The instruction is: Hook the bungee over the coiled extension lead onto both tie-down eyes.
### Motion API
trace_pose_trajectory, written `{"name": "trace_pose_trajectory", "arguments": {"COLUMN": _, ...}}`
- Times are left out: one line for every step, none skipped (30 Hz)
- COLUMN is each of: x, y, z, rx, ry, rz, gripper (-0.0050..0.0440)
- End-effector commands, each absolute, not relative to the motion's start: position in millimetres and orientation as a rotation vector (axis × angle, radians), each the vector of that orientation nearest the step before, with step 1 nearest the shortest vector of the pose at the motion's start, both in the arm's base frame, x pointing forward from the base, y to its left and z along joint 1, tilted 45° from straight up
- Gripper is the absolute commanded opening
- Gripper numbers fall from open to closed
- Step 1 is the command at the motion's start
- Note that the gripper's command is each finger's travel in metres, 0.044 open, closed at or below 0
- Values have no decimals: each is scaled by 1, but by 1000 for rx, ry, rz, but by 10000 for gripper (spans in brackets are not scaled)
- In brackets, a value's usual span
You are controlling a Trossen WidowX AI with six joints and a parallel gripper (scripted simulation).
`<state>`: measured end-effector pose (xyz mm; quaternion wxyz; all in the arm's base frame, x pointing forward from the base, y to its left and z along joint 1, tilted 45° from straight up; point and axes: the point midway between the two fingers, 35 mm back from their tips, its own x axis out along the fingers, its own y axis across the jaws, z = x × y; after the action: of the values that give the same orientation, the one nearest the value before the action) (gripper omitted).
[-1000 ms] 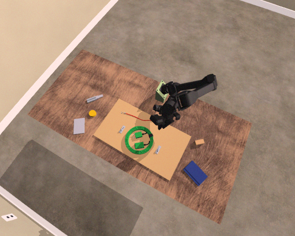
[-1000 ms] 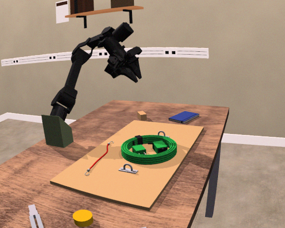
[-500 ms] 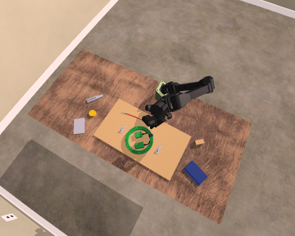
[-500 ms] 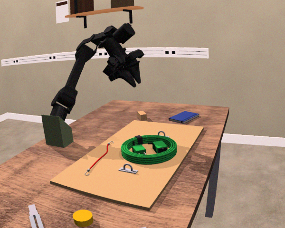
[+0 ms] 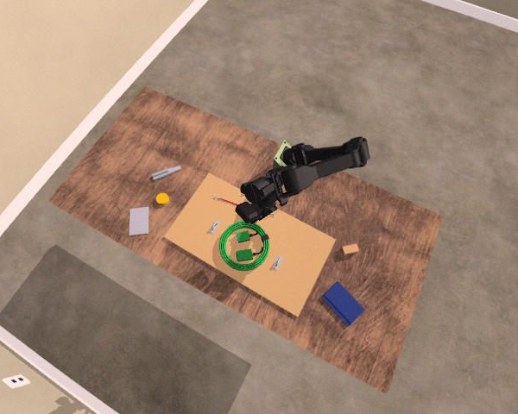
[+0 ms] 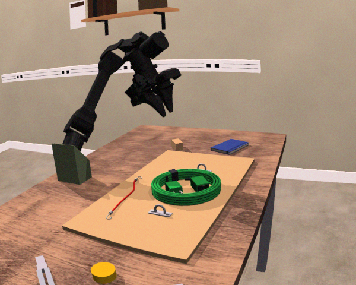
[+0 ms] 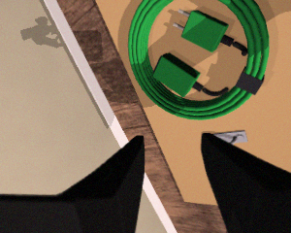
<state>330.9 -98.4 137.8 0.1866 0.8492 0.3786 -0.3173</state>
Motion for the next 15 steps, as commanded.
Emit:
{"name": "trace_pose_trajectory", "arguments": {"x": 334, "y": -108, "z": 128, "rx": 2348, "ry": 1079, "rz": -896, "gripper": 150}}
{"name": "trace_pose_trajectory", "arguments": {"x": 335, "y": -110, "z": 125, "rx": 2338, "ry": 1086, "rz": -898, "gripper": 150}}
{"name": "trace_pose_trajectory", "arguments": {"x": 335, "y": -111, "z": 122, "rx": 2329, "ry": 1092, "rz": -900, "gripper": 150}}
{"name": "trace_pose_trajectory", "arguments": {"x": 335, "y": -113, "z": 118, "rx": 2319, "ry": 1099, "rz": -901, "gripper": 150}}
{"name": "trace_pose_trajectory", "arguments": {"x": 335, "y": -115, "z": 115, "rx": 2310, "ry": 1105, "rz": -903, "gripper": 150}}
{"name": "trace_pose_trajectory", "arguments": {"x": 335, "y": -116, "z": 112, "rx": 2300, "ry": 1112, "rz": -905, "gripper": 150}}
{"name": "trace_pose_trajectory", "arguments": {"x": 335, "y": -118, "z": 108, "rx": 2291, "ry": 1119, "rz": -906, "gripper": 150}}
{"name": "trace_pose_trajectory", "arguments": {"x": 335, "y": -119, "z": 105, "rx": 2281, "ry": 1126, "rz": -907, "gripper": 150}}
{"name": "trace_pose_trajectory", "arguments": {"x": 335, "y": -121, "z": 101, "rx": 2272, "ry": 1133, "rz": -908, "gripper": 150}}
{"name": "trace_pose_trajectory", "arguments": {"x": 335, "y": -121, "z": 101, "rx": 2272, "ry": 1133, "rz": -908, "gripper": 150}}
{"name": "trace_pose_trajectory", "arguments": {"x": 335, "y": -121, "z": 101, "rx": 2272, "ry": 1133, "rz": -908, "gripper": 150}}
{"name": "trace_pose_trajectory", "arguments": {"x": 335, "y": -122, "z": 98, "rx": 2262, "ry": 1141, "rz": -909, "gripper": 150}}
{"name": "trace_pose_trajectory", "arguments": {"x": 335, "y": -124, "z": 95, "rx": 2253, "ry": 1148, "rz": -910, "gripper": 150}}
{"name": "trace_pose_trajectory", "arguments": {"x": 335, "y": -125, "z": 91, "rx": 2244, "ry": 1156, "rz": -911, "gripper": 150}}
{"name": "trace_pose_trajectory", "arguments": {"x": 335, "y": -127, "z": 88, "rx": 2234, "ry": 1163, "rz": -912, "gripper": 150}}
